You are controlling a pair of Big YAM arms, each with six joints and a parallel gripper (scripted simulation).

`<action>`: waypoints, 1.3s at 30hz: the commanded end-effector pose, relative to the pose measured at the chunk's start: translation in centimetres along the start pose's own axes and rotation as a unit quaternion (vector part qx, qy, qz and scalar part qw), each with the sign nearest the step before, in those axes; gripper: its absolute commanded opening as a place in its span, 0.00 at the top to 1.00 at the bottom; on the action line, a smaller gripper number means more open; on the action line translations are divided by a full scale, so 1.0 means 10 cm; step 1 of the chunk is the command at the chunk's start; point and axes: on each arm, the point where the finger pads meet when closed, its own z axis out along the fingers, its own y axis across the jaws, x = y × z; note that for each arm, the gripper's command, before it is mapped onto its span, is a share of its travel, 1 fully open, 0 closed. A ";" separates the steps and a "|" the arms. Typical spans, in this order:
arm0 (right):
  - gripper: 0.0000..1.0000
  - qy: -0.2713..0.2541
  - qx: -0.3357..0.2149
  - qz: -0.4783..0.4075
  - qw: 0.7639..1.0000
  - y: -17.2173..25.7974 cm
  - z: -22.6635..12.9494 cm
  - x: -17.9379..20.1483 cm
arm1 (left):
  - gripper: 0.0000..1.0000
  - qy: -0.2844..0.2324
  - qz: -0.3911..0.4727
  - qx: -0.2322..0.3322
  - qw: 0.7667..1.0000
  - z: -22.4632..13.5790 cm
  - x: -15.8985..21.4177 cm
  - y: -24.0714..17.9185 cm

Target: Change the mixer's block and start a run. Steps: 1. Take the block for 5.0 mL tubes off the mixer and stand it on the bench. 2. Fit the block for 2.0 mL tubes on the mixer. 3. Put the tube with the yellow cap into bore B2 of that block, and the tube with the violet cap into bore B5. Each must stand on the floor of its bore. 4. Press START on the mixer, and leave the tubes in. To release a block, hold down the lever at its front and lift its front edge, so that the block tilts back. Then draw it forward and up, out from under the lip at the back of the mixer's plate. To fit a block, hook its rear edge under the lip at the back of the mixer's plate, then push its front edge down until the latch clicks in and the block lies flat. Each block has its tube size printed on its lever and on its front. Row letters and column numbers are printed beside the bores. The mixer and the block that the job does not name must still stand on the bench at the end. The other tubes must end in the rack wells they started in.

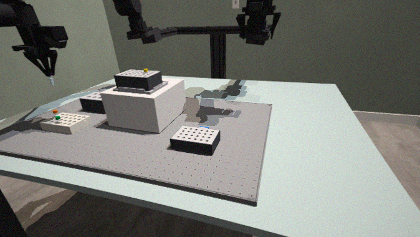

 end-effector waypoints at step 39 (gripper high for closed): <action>0.91 -0.004 0.012 0.209 0.978 0.31 -0.84 -1.04 | 0.00 -0.018 0.004 -0.001 1.000 -0.13 -0.20 0.03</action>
